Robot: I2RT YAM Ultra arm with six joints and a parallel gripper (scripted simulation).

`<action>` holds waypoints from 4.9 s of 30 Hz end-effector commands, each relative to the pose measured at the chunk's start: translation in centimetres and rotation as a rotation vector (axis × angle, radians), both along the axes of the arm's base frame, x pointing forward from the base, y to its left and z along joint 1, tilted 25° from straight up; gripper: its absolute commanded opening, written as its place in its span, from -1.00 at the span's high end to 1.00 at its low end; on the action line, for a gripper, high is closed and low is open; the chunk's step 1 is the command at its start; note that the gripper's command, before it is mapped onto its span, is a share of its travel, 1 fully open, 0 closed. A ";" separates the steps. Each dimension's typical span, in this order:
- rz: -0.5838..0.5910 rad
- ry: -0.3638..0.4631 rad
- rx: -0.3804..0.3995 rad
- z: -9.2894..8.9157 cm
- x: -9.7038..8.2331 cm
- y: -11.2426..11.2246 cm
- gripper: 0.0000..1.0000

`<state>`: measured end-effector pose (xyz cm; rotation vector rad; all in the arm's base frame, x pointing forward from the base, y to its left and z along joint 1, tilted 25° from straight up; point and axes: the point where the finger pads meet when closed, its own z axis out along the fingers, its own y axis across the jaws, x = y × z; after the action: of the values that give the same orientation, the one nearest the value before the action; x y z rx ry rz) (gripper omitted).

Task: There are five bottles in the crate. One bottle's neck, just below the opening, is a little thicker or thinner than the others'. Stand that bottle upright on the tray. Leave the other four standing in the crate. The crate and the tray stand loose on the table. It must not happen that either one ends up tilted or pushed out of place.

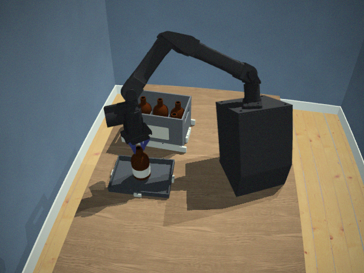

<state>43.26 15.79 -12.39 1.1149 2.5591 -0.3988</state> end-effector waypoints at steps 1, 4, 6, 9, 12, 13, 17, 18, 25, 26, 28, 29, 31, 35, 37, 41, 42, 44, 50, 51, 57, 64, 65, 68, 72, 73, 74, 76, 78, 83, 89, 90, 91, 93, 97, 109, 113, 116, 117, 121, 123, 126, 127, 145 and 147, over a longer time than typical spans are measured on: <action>0.023 -0.034 0.009 0.9 0.7 1.0 1.00; 0.024 -0.034 0.009 0.9 0.6 0.9 1.00; 0.023 -0.028 0.005 0.5 0.5 0.8 1.00; 0.021 -0.021 0.003 0.2 0.3 0.5 1.00; 0.020 -0.030 0.008 0.6 0.6 0.6 1.00; 0.021 -0.038 0.012 0.7 0.9 0.8 1.00; 0.025 -0.034 0.009 0.2 0.8 0.9 1.00; 0.024 -0.029 0.007 0.0 0.7 0.8 1.00; 0.019 -0.041 0.014 0.6 1.0 0.6 1.00; 0.019 -0.038 0.012 0.4 1.0 0.6 1.00; 0.022 -0.031 0.008 0.1 0.7 0.6 1.00; 0.023 -0.031 0.008 0.0 0.7 0.6 1.00; 0.025 -0.027 0.006 -0.2 0.6 0.6 1.00; 0.023 -0.029 0.007 0.1 0.7 0.6 1.00; 0.023 -0.032 0.009 0.2 0.7 0.6 1.00; 0.023 -0.032 0.008 0.2 0.7 0.6 1.00; 0.023 -0.030 0.008 0.2 0.7 0.6 1.00; 0.023 -0.030 0.008 0.2 0.7 0.6 1.00; 0.023 -0.030 0.008 0.2 0.7 0.6 1.00; 0.023 -0.030 0.008 0.2 0.7 0.6 1.00; 0.023 -0.030 0.008 0.2 0.7 0.6 1.00; 0.023 -0.030 0.008 0.2 0.7 0.6 1.00; 0.023 -0.030 0.008 0.2 0.7 0.6 1.00; 0.023 -0.030 0.008 0.2 0.7 0.6 1.00; 0.023 -0.030 0.008 0.2 0.7 0.6 1.00; 0.023 -0.030 0.008 0.2 0.7 0.6 1.00; 0.023 -0.030 0.008 0.2 0.7 0.6 1.00; 0.023 -0.030 0.008 0.2 0.7 0.6 1.00; 0.023 -0.030 0.008 0.2 0.7 0.6 1.00; 0.023 -0.030 0.008 0.2 0.7 0.6 1.00; 0.023 -0.030 0.008 0.2 0.7 0.6 1.00; 0.023 -0.030 0.008 0.2 0.7 0.6 1.00; 0.023 -0.030 0.008 0.2 0.7 0.6 1.00; 0.023 -0.030 0.008 0.2 0.7 0.6 1.00; 0.023 -0.030 0.008 0.2 0.7 0.6 1.00; 0.022 -0.029 0.007 0.2 0.6 0.6 -1.00; 0.022 -0.029 0.007 0.2 0.7 0.6 -1.00; 0.022 -0.029 0.007 0.2 0.6 0.6 -1.00; 0.022 -0.029 0.007 0.2 0.7 0.6 -1.00; 0.022 -0.029 0.007 0.2 0.6 0.6 -1.00; 0.022 -0.029 0.007 0.2 0.7 0.6 -1.00; 0.022 -0.029 0.007 0.2 0.7 0.6 -1.00; 0.022 -0.029 0.007 0.2 0.7 0.6 -1.00; 0.022 -0.029 0.007 0.2 0.7 0.6 -1.00; 0.022 -0.029 0.007 0.2 0.7 0.6 -1.00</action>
<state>43.46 15.46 -13.28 1.1133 2.5583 -0.3966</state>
